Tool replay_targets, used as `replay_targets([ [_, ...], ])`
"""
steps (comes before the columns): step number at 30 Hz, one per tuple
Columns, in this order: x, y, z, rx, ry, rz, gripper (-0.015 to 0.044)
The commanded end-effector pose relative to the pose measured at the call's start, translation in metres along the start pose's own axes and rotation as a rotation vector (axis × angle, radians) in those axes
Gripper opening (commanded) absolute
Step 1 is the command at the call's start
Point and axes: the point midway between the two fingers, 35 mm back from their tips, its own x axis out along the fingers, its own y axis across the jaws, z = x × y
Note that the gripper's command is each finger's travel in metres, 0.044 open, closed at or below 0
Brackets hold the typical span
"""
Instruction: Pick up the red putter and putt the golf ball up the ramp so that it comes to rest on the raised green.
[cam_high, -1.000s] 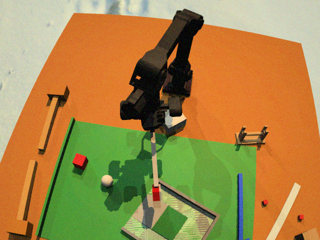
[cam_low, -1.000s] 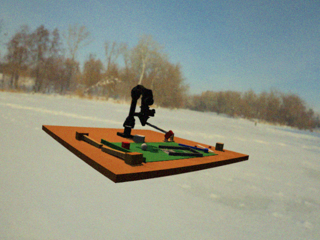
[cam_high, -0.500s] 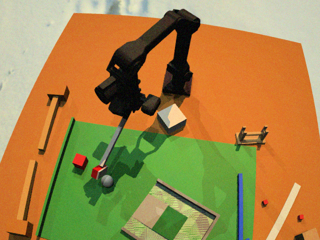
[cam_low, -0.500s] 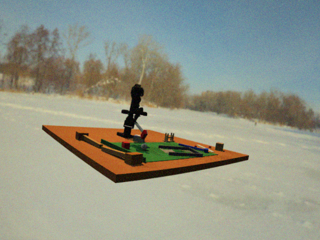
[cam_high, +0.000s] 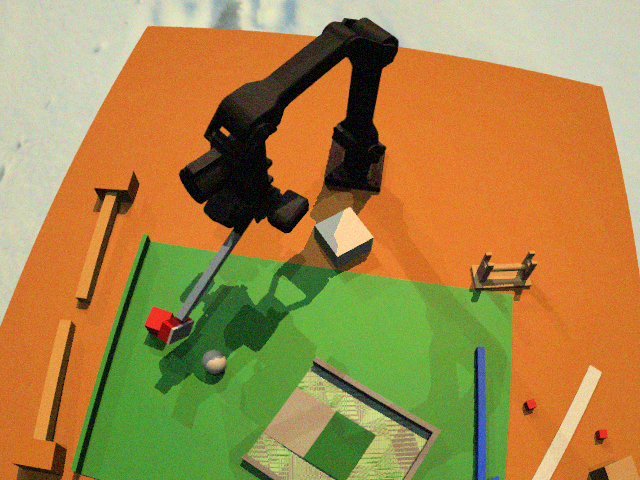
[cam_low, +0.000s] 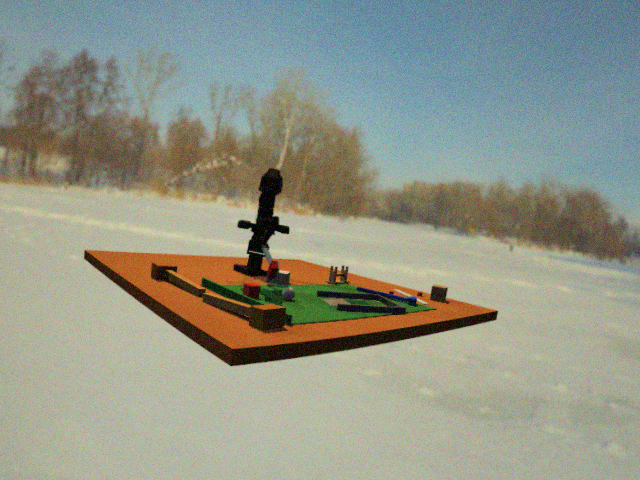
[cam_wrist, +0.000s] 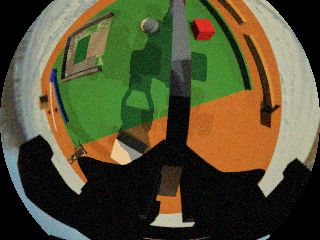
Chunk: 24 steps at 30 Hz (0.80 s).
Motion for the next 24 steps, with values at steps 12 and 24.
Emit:
replay_targets([
  [12,0.033,-0.001,-0.002,0.007,0.007,-0.004,0.0000],
  [24,0.052,-0.001,-0.002,0.007,0.007,-0.004,0.0000],
])
